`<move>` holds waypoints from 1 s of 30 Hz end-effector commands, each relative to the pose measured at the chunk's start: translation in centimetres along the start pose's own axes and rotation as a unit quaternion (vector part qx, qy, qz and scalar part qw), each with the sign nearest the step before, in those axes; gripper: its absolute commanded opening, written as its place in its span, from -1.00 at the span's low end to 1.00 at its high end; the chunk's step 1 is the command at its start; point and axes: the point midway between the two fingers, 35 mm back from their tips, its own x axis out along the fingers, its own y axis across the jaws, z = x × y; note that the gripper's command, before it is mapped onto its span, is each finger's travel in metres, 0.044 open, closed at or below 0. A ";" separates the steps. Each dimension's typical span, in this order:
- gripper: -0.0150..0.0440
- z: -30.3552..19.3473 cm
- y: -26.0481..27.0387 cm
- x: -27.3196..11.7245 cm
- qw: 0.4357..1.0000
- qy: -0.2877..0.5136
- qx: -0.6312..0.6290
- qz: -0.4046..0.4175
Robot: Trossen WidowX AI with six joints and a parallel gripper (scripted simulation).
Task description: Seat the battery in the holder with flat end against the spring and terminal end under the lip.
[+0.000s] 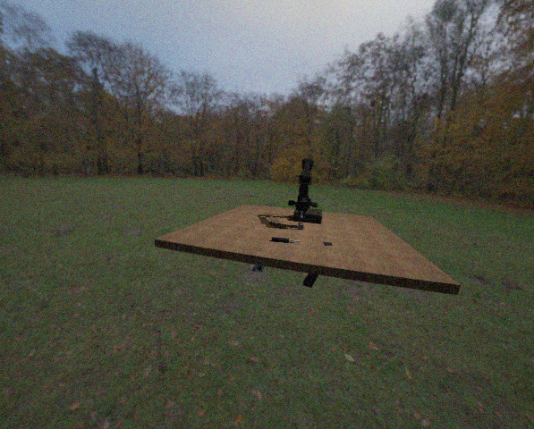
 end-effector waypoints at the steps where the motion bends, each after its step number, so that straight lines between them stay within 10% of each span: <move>1: -0.26 0.2 0.1 0.2 1.000 -0.011 -0.007 0.000; 30: -0.26 0.5 0.1 4.3 0.989 -0.148 -0.001 -0.004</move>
